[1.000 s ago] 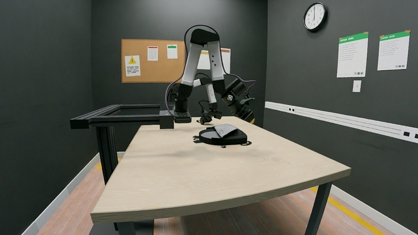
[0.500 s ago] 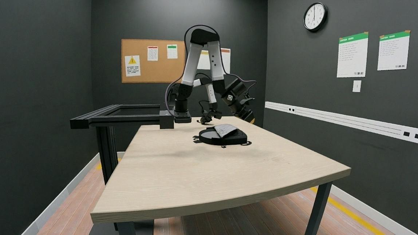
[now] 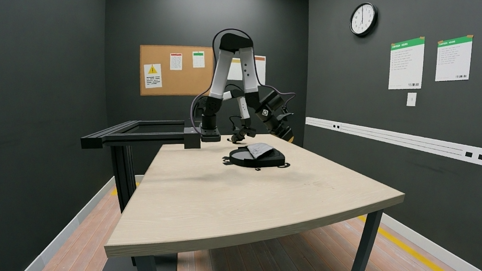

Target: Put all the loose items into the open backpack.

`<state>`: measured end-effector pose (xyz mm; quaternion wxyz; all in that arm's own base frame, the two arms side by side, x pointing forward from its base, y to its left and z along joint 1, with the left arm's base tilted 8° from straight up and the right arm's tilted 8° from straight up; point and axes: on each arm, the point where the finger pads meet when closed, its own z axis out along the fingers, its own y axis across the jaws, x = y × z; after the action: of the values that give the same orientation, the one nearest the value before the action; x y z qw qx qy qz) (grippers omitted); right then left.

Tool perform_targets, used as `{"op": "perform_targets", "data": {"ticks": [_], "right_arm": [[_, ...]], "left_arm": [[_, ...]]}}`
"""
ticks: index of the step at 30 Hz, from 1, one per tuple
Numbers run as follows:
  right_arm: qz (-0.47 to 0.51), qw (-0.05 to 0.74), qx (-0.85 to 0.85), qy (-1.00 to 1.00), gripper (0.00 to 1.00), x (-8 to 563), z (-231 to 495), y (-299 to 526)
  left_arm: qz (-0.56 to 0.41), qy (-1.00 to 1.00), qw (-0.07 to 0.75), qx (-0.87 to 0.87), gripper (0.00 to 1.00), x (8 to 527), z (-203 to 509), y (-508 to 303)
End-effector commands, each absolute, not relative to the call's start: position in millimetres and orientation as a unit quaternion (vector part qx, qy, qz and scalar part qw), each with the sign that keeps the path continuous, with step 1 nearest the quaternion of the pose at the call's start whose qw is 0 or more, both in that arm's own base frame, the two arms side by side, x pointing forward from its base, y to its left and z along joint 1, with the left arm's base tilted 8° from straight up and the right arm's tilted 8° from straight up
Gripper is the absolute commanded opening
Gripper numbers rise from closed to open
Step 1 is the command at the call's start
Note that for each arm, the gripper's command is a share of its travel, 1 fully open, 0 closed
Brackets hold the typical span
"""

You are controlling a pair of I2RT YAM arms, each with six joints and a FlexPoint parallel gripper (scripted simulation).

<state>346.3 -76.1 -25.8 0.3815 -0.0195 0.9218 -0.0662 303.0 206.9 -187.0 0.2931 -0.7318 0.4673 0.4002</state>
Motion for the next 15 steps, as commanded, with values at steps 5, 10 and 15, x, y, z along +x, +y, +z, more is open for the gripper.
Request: {"op": "perform_targets", "data": {"ticks": [5, 10, 15], "right_arm": [[-0.067, 0.389, -0.021, 0.919, 0.90, 349.9, -21.4, -75.9], [-0.067, 0.389, -0.021, 0.919, 0.90, 349.9, -21.4, -75.9], [-0.067, 0.389, -0.021, 0.919, 0.90, 349.9, -21.4, -75.9]], "left_arm": [[0.388, 0.466, 0.301, -0.736, 0.15, 315.5, -164.1, 202.2], [0.389, 0.465, 0.302, -0.735, 0.15, 315.0, -148.7, 200.5], [0.389, 0.466, 0.301, -0.736, 0.15, 313.7, -124.4, 196.6]]}}
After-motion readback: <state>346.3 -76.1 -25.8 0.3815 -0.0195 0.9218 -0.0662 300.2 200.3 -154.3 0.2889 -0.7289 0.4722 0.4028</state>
